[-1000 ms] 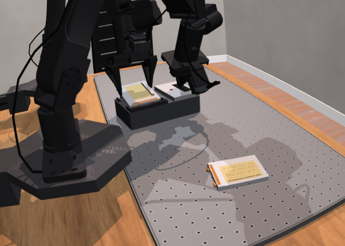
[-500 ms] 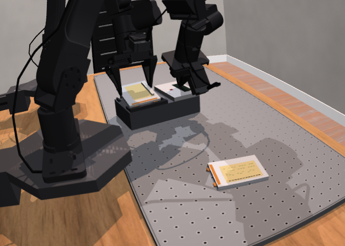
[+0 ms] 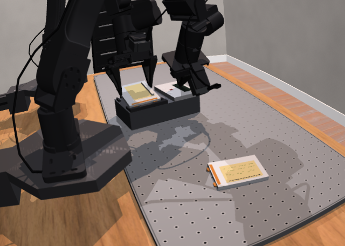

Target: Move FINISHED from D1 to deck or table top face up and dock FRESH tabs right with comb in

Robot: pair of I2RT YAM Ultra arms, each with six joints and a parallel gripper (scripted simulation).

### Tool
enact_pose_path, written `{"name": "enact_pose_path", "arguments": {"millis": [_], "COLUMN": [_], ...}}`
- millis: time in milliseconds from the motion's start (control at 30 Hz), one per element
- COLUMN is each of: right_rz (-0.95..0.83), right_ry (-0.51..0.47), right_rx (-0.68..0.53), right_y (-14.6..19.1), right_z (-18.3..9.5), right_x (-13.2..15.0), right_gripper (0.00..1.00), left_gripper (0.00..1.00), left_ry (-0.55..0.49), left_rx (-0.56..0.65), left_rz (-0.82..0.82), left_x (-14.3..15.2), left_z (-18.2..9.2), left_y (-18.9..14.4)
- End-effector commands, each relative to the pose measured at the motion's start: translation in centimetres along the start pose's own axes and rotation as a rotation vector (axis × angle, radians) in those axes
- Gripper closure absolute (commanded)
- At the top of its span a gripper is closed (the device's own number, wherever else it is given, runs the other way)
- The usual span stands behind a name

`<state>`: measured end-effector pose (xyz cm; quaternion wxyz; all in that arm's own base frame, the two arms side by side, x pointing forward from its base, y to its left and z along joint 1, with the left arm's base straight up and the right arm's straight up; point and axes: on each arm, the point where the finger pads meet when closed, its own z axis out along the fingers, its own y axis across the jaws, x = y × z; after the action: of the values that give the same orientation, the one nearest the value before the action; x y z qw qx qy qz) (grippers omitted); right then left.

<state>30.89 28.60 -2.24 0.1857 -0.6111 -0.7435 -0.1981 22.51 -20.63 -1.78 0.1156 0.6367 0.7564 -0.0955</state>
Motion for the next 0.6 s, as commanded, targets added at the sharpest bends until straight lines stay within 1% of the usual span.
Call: {"name": "enact_pose_path", "arguments": {"millis": [0, 567], "right_rz": [0.044, 0.044], "right_ry": [-0.099, -0.099], "right_rx": [0.043, 0.043], "right_y": [-1.93, -2.35], "right_z": [1.30, 1.40], "right_x": [-3.60, -4.23], "right_gripper": [1.00, 1.00], "left_gripper": [1.00, 1.00], "left_ry": [-0.012, -0.012], "left_rx": [-0.006, -0.006], "left_rz": [0.003, 0.003], "left_x": [-0.36, -0.36], "left_z": [-0.23, -0.23], "left_y": [0.18, 0.18]}}
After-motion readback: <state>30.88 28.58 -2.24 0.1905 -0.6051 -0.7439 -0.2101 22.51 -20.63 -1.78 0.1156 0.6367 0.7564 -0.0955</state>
